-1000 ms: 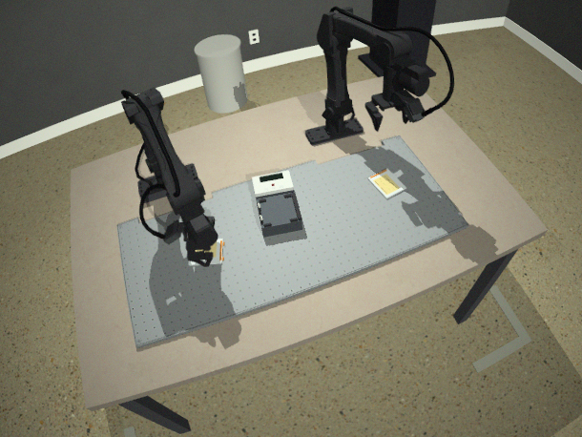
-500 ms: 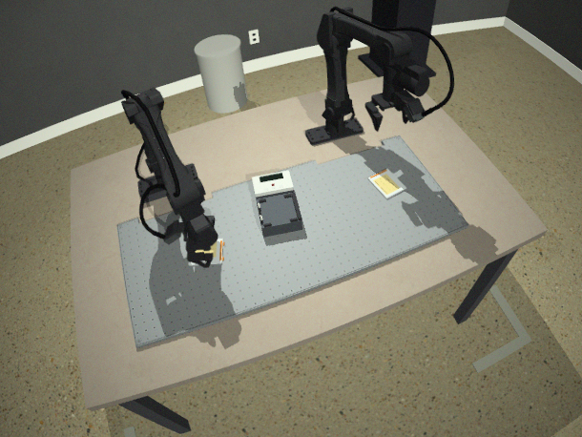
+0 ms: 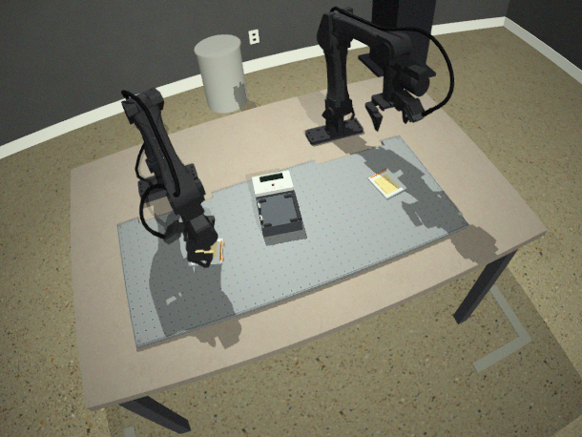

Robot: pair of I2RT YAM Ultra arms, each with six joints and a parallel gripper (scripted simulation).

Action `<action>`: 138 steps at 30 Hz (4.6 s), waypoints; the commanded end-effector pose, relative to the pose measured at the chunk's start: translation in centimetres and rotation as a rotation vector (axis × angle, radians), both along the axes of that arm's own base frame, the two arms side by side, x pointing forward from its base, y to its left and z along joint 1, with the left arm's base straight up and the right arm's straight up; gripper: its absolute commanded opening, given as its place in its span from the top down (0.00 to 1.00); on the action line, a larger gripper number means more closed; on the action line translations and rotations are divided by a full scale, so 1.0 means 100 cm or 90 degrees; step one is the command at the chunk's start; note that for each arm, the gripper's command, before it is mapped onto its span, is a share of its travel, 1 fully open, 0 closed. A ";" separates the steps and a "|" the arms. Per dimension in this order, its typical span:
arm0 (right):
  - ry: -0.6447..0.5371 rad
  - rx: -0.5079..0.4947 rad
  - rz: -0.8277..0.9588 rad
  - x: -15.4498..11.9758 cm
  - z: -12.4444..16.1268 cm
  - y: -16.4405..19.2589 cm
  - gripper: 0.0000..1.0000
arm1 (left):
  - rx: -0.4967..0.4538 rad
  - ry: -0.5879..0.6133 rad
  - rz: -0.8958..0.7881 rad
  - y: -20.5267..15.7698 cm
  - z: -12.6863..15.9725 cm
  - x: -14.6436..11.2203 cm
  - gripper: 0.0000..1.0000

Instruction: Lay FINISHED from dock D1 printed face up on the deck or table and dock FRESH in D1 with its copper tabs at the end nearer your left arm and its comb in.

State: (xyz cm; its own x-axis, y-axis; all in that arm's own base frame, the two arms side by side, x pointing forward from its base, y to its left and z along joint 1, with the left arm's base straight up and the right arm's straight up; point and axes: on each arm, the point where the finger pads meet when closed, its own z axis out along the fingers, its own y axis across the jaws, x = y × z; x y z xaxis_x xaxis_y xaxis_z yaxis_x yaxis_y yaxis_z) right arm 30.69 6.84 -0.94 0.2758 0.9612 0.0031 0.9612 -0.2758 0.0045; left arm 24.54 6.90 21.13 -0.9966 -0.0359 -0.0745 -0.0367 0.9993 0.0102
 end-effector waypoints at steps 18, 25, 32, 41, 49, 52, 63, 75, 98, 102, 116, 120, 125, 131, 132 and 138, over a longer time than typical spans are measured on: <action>-0.003 0.001 0.000 0.001 0.010 0.000 0.02 | -0.001 0.011 0.003 0.004 0.015 0.001 0.00; -0.003 0.001 0.000 0.001 0.010 0.000 0.02 | -0.001 0.011 0.003 0.004 0.015 0.001 0.00; -0.006 0.001 0.000 0.002 0.014 0.000 0.02 | -0.001 0.011 0.003 0.004 0.015 0.001 0.00; -0.006 0.001 0.000 0.002 0.014 0.000 0.02 | -0.001 0.011 0.003 0.004 0.015 0.001 0.00; -0.009 0.002 0.000 0.004 0.018 0.001 0.02 | -0.001 0.011 0.003 0.004 0.015 0.001 0.00; -0.009 0.002 0.000 0.004 0.018 0.001 0.02 | -0.001 0.011 0.003 0.004 0.015 0.001 0.00; -0.009 0.002 0.000 0.004 0.018 0.001 0.02 | -0.001 0.011 0.003 0.004 0.015 0.001 0.00; -0.023 0.005 0.000 0.009 0.022 0.002 0.02 | -0.001 0.011 0.003 0.004 0.015 0.001 0.00; -0.030 0.006 0.000 0.012 0.026 0.002 0.02 | -0.001 0.011 0.003 0.004 0.015 0.001 0.00; -0.029 0.006 0.000 0.010 0.029 0.002 0.02 | -0.001 0.011 0.003 0.004 0.015 0.001 0.00; -0.029 0.006 0.000 0.010 0.030 0.002 0.02 | -0.001 0.011 0.003 0.004 0.015 0.001 0.00; -0.036 0.007 0.000 0.011 0.034 0.002 0.02 | -0.001 0.011 0.003 0.004 0.015 0.001 0.00; -0.036 0.007 0.000 0.011 0.034 0.002 0.02 | -0.001 0.011 0.003 0.004 0.015 0.001 0.00; -0.036 0.007 0.000 0.011 0.034 0.002 0.02 | -0.001 0.011 0.003 0.004 0.015 0.001 0.00; -0.036 0.007 0.000 0.011 0.034 0.002 0.02 | -0.001 0.011 0.003 0.004 0.015 0.001 0.00; -0.028 0.005 0.000 0.010 0.038 0.002 0.02 | -0.001 0.011 0.003 0.004 0.015 0.001 0.00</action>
